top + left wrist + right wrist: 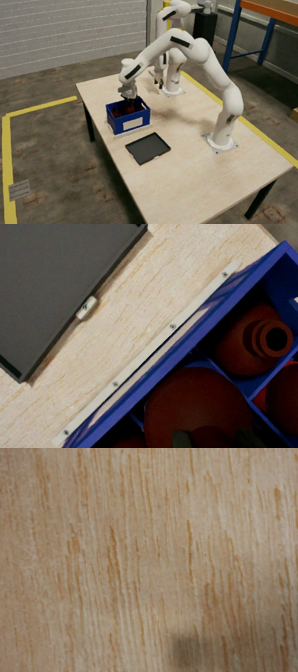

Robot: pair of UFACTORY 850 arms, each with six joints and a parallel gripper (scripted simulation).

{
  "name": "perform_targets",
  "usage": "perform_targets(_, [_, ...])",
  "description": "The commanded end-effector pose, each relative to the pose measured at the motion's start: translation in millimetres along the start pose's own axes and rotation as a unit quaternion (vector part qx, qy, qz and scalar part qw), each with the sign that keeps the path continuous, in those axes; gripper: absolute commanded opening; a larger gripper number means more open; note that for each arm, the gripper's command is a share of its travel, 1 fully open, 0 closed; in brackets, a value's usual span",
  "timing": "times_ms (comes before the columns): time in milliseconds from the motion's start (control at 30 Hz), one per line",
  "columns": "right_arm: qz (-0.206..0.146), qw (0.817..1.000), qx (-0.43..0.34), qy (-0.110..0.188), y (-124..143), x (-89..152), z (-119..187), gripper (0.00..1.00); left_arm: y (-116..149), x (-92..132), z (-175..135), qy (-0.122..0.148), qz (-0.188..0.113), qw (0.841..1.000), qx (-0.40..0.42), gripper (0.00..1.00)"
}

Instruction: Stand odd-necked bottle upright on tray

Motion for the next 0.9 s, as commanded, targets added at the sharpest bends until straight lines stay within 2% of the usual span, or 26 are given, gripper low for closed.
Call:
perform_targets(0, [0.000,1.000,0.000,0.000,0,0,0,1.00,0,2,1,0.001,0.000,1.000,0.000,0.00])
perform_targets(867, [0.000,1.000,0.000,0.000,0,0,0,1.00,0,12,1,0.001,0.000,1.000,0.000,0.00])
Point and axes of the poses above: on each arm, the point where the finger pads meet when closed, its own x axis back along the fingers, its own z axis across the jaws, y = z × x, the point moved 3 cm from there along x, back along the fingers, and after that the axes turned 15 degrees about x, right-handed, at the moved point
